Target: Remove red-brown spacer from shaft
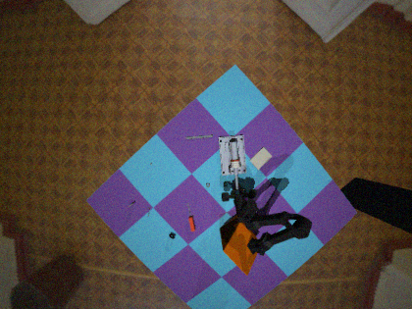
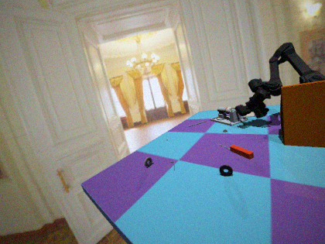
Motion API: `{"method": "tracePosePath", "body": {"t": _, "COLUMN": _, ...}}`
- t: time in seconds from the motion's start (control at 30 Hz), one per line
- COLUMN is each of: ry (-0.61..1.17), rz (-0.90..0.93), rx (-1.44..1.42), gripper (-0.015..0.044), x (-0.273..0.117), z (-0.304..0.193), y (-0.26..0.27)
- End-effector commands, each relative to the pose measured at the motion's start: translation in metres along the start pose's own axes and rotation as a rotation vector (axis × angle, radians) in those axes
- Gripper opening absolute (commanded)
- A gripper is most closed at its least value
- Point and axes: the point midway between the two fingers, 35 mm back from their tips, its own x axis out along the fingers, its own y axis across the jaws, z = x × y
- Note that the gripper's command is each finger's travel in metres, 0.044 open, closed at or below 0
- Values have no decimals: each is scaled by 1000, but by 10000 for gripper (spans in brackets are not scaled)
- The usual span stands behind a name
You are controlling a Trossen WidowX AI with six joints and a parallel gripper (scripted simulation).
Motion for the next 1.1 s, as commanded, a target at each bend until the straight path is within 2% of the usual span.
{"method": "tracePosePath", "body": {"t": 0.0, "ry": -5, "rz": 1, "rx": -1, "gripper": 0, "x": -1, "z": 3, "y": 0}}
{"method": "tracePosePath", "body": {"t": 1.07, "ry": -5, "rz": 1, "rx": -1, "gripper": 0, "x": -3, "z": 5, "y": 0}}
